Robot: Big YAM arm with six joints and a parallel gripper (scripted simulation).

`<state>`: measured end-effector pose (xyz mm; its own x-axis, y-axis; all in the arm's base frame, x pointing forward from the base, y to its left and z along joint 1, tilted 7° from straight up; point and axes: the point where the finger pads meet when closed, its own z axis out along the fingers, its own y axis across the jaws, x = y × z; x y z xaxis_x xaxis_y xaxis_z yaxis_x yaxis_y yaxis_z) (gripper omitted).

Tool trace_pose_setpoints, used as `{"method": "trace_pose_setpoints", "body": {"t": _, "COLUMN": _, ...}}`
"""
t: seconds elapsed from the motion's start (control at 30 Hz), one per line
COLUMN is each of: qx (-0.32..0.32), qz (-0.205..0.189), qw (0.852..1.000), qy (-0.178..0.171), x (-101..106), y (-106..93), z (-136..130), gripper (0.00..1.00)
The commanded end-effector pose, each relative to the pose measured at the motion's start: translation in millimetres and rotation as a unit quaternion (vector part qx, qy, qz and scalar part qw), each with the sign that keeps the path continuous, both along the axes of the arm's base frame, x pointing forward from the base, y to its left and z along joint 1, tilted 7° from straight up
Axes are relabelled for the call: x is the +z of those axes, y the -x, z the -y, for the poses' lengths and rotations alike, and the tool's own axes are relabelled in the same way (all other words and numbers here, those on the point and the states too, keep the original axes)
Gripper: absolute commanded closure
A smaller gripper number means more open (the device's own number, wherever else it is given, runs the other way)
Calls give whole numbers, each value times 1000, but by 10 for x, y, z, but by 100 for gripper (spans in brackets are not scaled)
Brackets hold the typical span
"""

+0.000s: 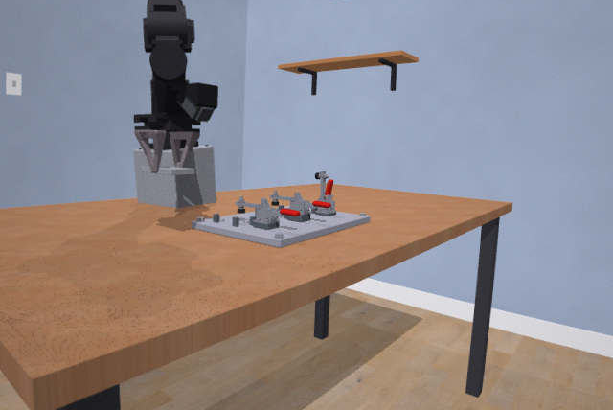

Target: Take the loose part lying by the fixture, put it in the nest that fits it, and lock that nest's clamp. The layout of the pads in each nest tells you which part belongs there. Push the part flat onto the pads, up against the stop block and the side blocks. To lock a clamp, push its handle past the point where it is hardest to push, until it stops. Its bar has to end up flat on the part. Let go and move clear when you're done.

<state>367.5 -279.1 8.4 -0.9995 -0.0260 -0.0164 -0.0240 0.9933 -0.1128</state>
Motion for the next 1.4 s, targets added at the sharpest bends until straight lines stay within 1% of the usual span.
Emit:
{"method": "trace_pose_setpoints", "body": {"t": 0.0, "qx": 2, "qz": 8, "qw": 1000, "qy": 6, "x": 83, "y": -102, "z": 6, "gripper": 100}}
{"method": "trace_pose_setpoints", "body": {"t": 0.43, "qx": 2, "qz": 8, "qw": 1000, "qy": 6, "x": 81, "y": -102, "z": 6, "gripper": 100}}
{"method": "trace_pose_setpoints", "body": {"t": 0.67, "qx": 2, "qz": 6, "qw": 1000, "qy": 5, "x": 40, "y": -113, "z": 9, "gripper": 100}}
{"method": "trace_pose_setpoints", "body": {"t": 0.77, "qx": 2, "qz": 6, "qw": 1000, "qy": 5, "x": -1, "y": -132, "z": 16, "gripper": 100}}
{"method": "trace_pose_setpoints", "body": {"t": 1.23, "qx": 2, "qz": 17, "qw": 1000, "qy": 12, "x": -7, "y": -251, "z": 86, "gripper": 100}}
{"method": "trace_pose_setpoints", "body": {"t": 1.27, "qx": 1, "qz": 17, "qw": 1000, "qy": 13, "x": 27, "y": -246, "z": 97, "gripper": 100}}
{"method": "trace_pose_setpoints", "body": {"t": 1.3, "qx": 1, "qz": 17, "qw": 1000, "qy": 13, "x": -14, "y": -261, "z": 101, "gripper": 100}}
{"method": "trace_pose_setpoints", "body": {"t": 1.37, "qx": 2, "qz": 18, "qw": 1000, "qy": 13, "x": -33, "y": -279, "z": 95, "gripper": 100}}
